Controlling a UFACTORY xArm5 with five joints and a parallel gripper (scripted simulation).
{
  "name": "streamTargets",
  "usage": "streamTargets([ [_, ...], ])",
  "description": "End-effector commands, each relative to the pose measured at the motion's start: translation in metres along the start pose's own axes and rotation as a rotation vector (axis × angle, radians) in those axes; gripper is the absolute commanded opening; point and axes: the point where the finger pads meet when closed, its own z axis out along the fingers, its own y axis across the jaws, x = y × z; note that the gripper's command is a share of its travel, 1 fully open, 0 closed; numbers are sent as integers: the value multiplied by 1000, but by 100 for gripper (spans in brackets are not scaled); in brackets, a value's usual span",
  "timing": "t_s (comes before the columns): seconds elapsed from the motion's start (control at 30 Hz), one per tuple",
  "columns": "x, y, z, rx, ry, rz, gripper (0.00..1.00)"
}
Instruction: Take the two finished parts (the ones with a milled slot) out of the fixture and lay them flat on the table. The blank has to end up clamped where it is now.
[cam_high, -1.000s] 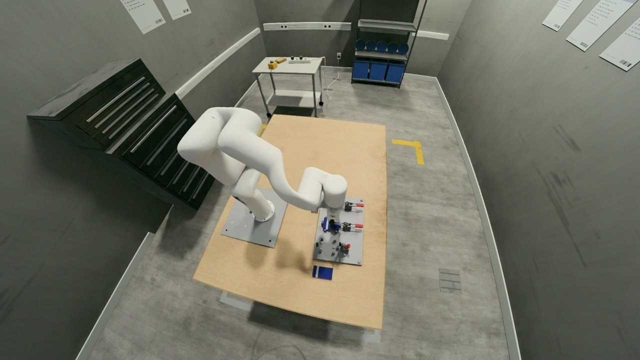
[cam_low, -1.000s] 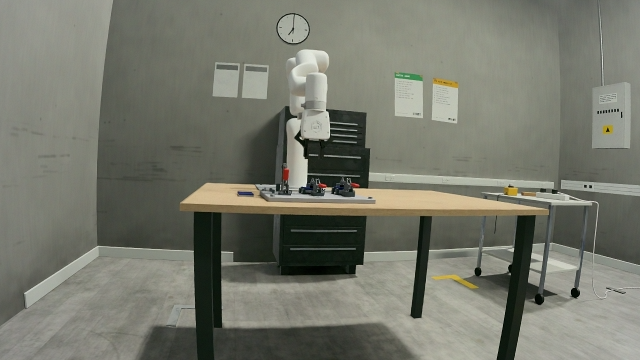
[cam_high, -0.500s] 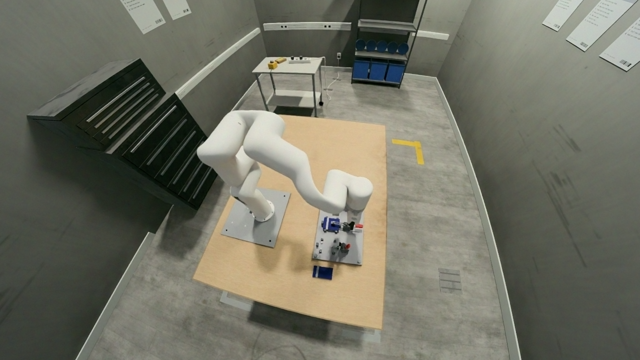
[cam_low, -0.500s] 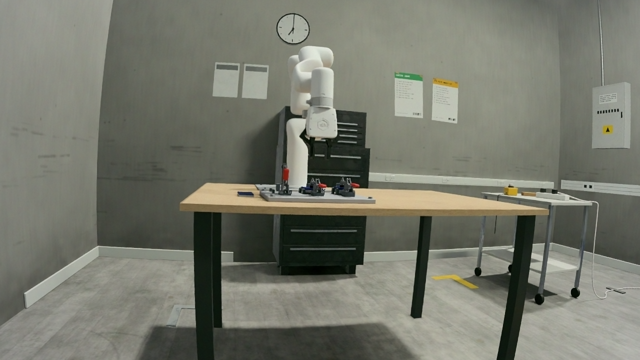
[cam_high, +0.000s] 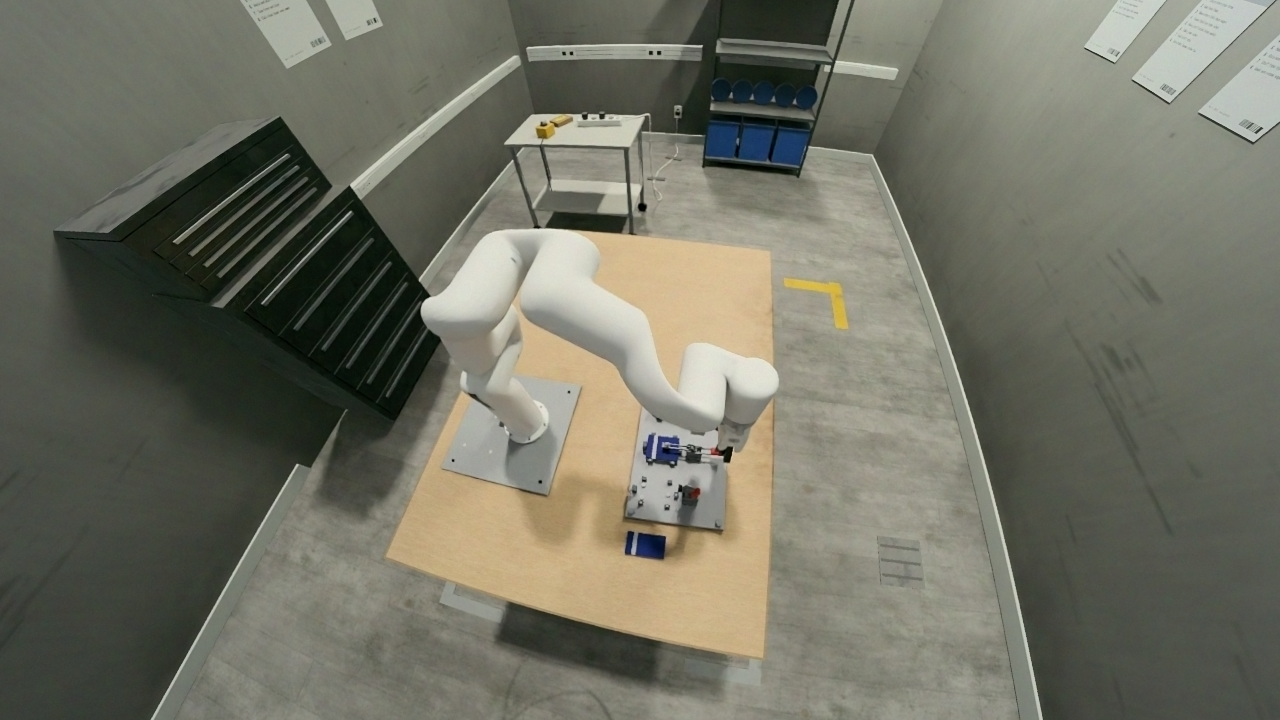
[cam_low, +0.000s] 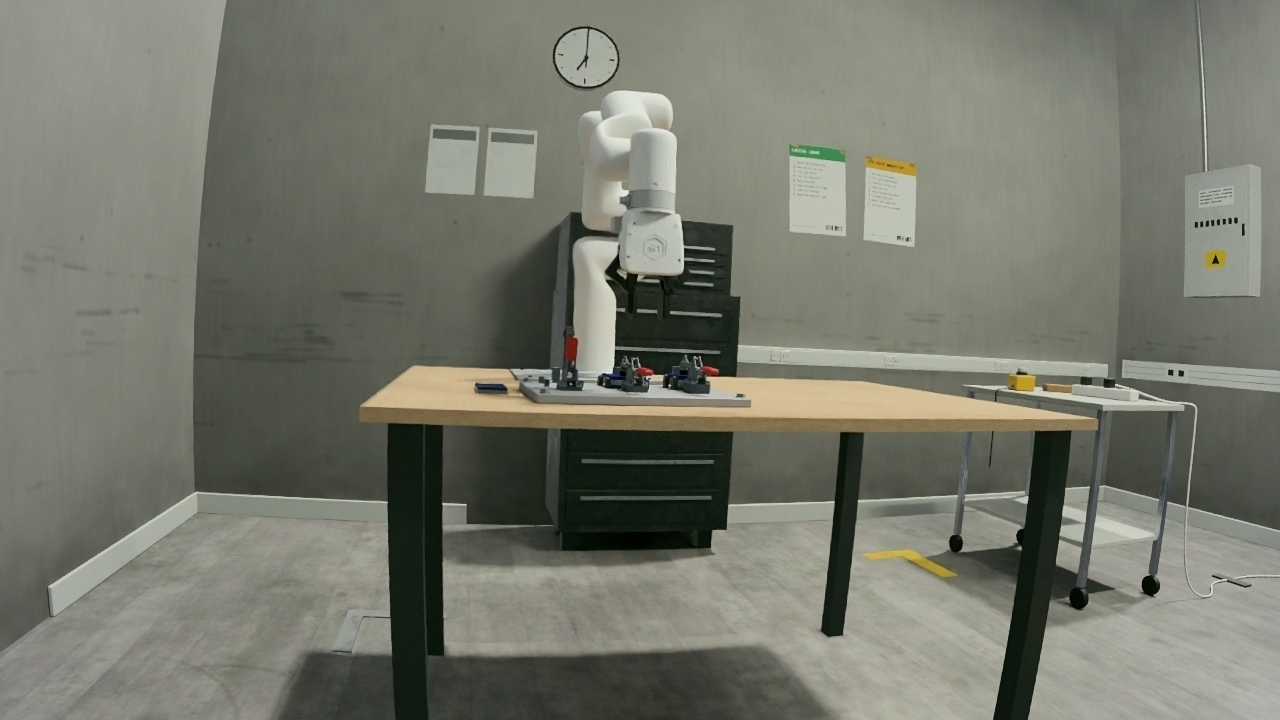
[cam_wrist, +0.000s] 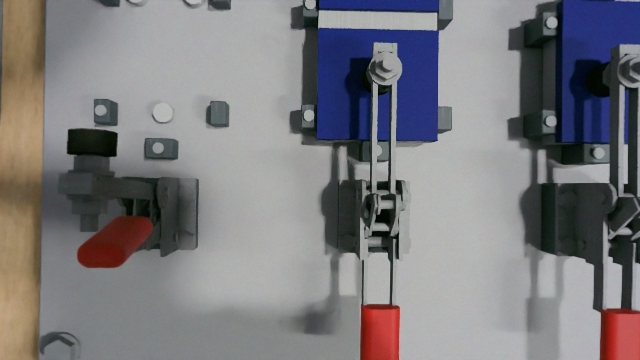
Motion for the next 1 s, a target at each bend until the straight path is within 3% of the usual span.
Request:
streamTargets([
  [0.0,-3,0,-1,0,-3,0,48],
  [0.23,-3,0,8,0,-3,0,48],
  [0.6,-3,-1,45,0,-3,0,48],
  [0.97,-3,-1,68,0,-3,0,48],
])
